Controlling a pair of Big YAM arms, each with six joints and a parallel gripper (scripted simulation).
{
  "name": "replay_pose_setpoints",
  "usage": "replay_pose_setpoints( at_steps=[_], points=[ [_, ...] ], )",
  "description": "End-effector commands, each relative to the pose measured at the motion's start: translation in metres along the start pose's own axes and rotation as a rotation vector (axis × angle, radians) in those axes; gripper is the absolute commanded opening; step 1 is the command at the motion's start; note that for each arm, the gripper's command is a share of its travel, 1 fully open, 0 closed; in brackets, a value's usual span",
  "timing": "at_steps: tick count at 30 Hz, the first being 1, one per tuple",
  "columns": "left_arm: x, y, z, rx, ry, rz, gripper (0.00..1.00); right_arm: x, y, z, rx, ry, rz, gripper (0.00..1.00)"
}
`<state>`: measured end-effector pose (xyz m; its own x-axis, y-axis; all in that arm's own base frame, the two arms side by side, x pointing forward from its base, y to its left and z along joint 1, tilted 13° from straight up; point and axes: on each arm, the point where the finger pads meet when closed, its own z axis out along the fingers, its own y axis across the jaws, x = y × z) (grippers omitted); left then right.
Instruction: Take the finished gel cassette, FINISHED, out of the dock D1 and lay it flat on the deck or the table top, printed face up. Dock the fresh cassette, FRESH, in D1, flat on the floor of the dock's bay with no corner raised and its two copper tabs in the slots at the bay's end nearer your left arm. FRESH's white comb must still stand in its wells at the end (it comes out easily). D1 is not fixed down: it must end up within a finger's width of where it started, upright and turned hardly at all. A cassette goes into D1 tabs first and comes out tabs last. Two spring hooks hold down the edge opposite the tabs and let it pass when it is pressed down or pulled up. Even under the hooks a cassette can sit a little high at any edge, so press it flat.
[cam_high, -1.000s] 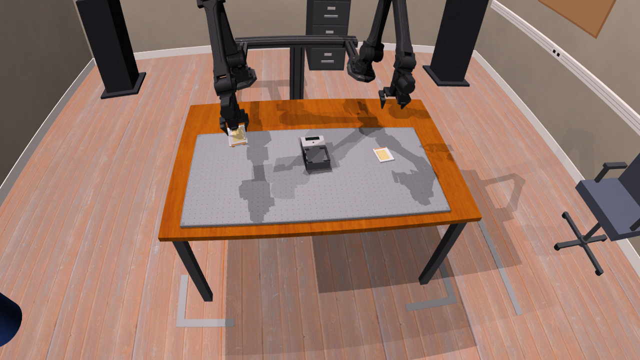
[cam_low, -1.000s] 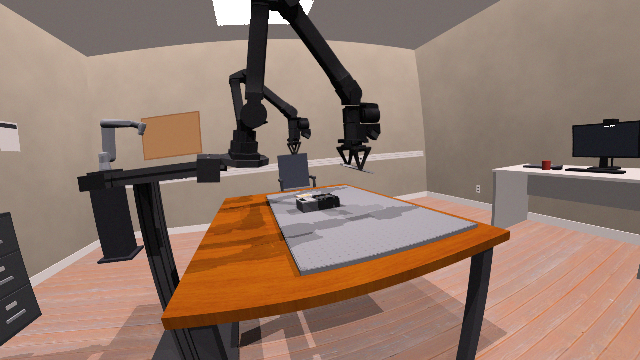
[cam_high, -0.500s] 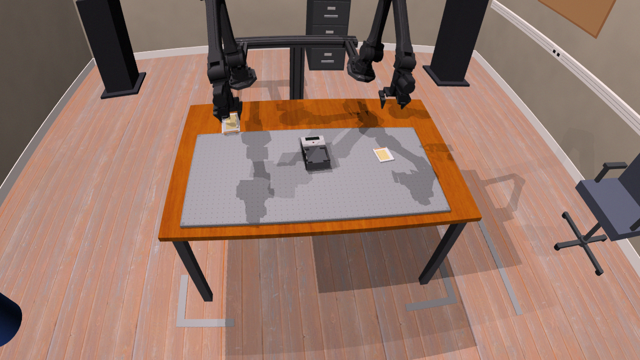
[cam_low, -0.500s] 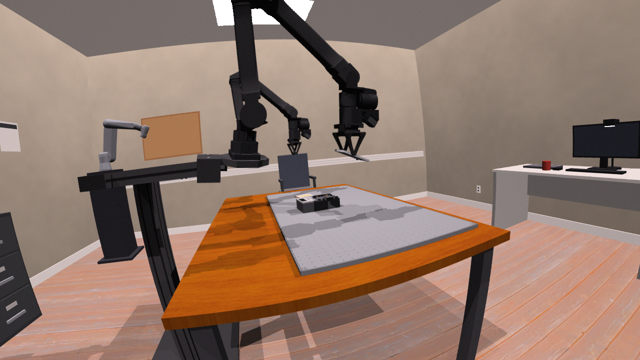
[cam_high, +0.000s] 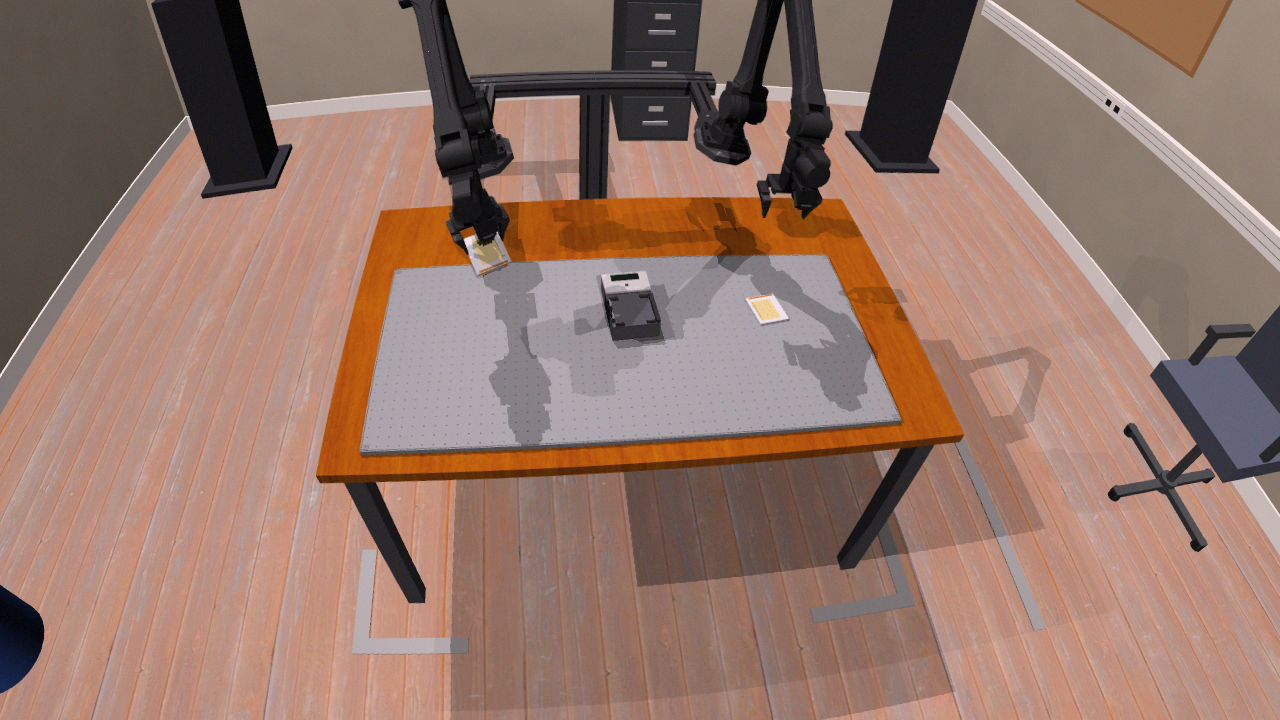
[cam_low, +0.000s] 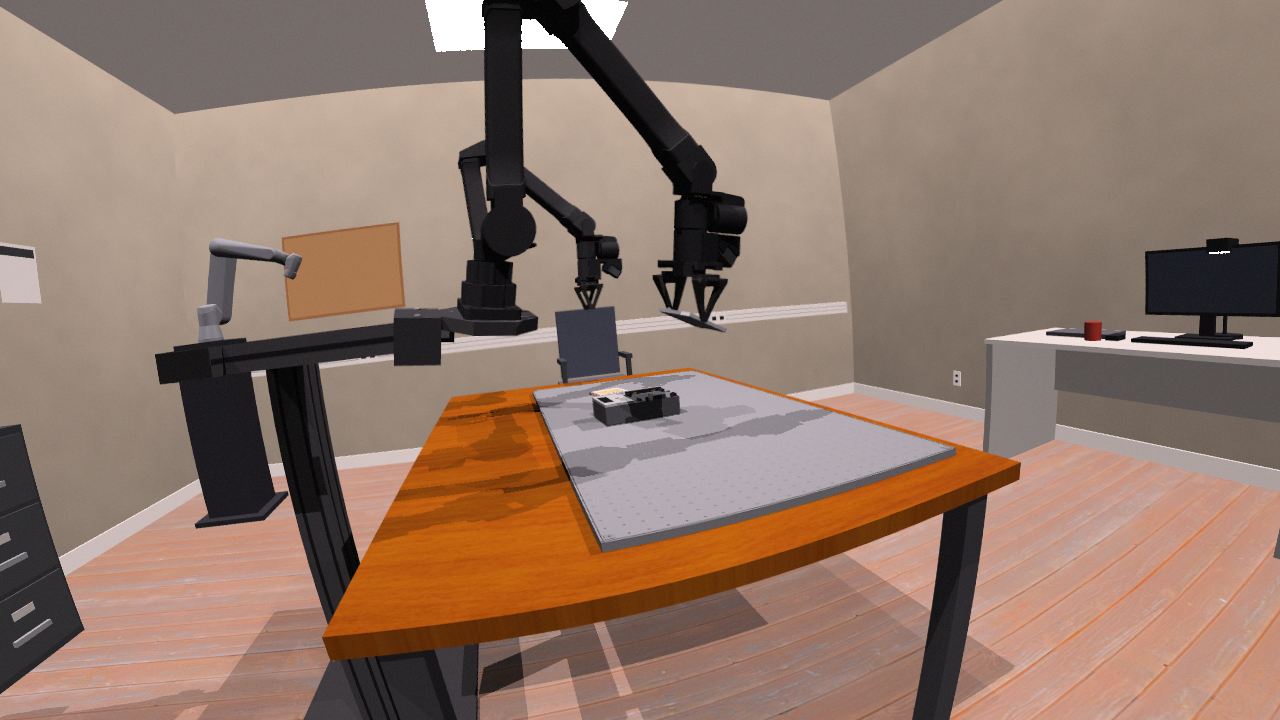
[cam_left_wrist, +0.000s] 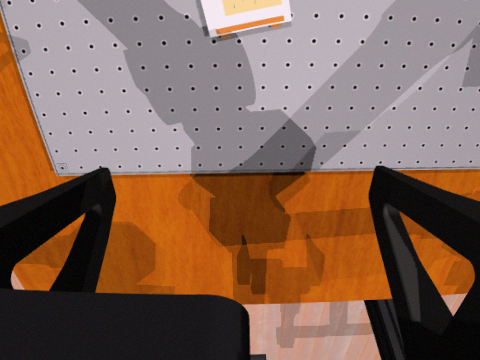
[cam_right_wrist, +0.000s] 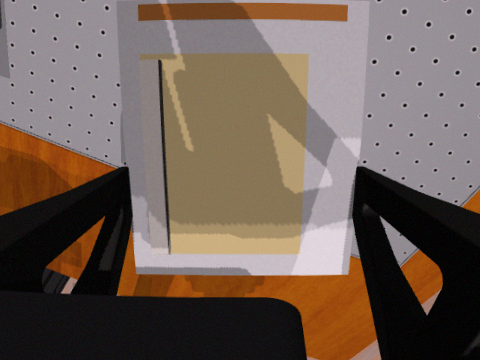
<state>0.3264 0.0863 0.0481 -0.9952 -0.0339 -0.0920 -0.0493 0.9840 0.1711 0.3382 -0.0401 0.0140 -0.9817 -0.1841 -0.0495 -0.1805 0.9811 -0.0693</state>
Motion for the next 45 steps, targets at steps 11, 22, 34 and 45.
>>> replay_pose_setpoints(
  at_steps=[11,22,34,45],
  points=[
    [-0.017,0.000,-0.013,-0.005,-0.033,-0.004,1.00,-0.071,0.031,0.011,0.004,-0.108,-0.230,0.00],
    [-0.017,0.000,-0.013,-0.005,-0.033,-0.004,1.00,-0.097,0.041,0.021,0.008,-0.132,-0.257,0.00],
    [-0.017,0.000,-0.013,-0.005,-0.033,-0.004,1.00,-0.101,0.039,0.021,0.012,-0.140,-0.213,0.00],
    [-0.017,0.000,-0.013,-0.005,-0.033,-0.004,1.00,-0.100,0.033,0.017,0.012,-0.140,-0.213,0.00]
  ],
)
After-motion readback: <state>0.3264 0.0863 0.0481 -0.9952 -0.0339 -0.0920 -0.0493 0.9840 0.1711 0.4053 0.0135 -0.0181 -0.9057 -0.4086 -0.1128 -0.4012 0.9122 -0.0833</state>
